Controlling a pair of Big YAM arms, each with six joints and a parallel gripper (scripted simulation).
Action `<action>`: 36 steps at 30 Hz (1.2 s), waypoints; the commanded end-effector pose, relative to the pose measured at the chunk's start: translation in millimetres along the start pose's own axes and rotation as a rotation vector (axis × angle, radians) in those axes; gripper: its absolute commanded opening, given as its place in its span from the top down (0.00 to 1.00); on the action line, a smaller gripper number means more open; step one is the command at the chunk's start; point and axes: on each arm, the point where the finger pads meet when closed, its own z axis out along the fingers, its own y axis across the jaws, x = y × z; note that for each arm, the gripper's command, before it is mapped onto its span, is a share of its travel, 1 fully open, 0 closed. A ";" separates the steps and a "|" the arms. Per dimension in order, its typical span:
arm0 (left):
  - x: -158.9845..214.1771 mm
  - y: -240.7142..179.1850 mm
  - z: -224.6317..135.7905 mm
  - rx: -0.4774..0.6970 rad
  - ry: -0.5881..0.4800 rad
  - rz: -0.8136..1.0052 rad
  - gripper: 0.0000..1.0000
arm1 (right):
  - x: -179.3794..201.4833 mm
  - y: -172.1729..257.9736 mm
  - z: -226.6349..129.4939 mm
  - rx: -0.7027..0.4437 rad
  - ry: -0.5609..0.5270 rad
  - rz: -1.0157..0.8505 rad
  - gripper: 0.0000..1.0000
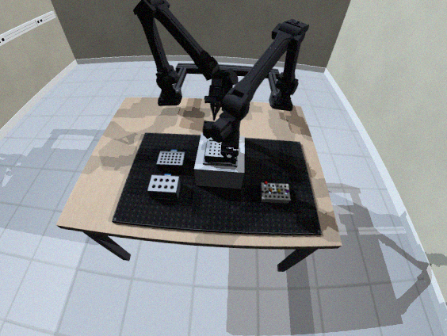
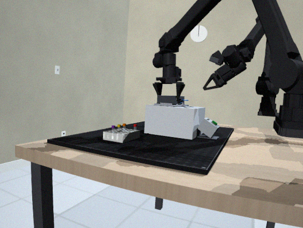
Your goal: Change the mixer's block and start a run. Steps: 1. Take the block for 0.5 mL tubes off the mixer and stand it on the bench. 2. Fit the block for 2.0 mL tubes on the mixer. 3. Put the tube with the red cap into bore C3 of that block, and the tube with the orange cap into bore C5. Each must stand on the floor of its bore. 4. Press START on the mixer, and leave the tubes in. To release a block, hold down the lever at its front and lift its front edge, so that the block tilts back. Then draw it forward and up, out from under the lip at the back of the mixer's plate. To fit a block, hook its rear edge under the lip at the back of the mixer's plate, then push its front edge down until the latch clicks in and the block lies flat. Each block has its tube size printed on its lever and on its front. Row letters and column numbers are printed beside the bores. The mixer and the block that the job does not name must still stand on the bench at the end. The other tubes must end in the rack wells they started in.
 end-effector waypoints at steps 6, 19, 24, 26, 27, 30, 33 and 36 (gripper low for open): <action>6.3 0.1 -15.7 -0.006 -0.001 -0.020 1.00 | -13.9 5.0 -15.5 -0.023 -0.021 0.052 1.00; 6.1 -0.3 -16.1 -0.005 -0.001 -0.018 1.00 | -10.4 -3.2 -39.1 -0.033 -0.029 0.066 1.00; 6.0 -0.4 -16.2 -0.005 -0.001 -0.018 1.00 | -6.6 -3.6 -37.9 -0.029 -0.020 0.056 1.00; 5.9 -0.5 -16.3 -0.005 -0.001 -0.017 1.00 | 0.4 -8.7 -39.7 -0.019 -0.018 0.042 1.00; 5.9 -0.5 -16.3 -0.005 -0.001 -0.017 1.00 | 3.9 -10.8 -40.7 -0.017 -0.016 0.037 1.00; 5.8 -0.6 -16.4 -0.005 0.000 -0.017 1.00 | 9.3 -17.1 -46.2 -0.017 -0.013 0.033 1.00; 5.8 -0.6 -16.5 -0.005 0.000 -0.017 1.00 | 7.5 -19.8 -52.6 -0.022 -0.018 0.044 1.00; 5.7 -0.7 -16.6 -0.005 0.000 -0.016 1.00 | 2.8 -17.0 -58.3 -0.029 -0.023 0.059 1.00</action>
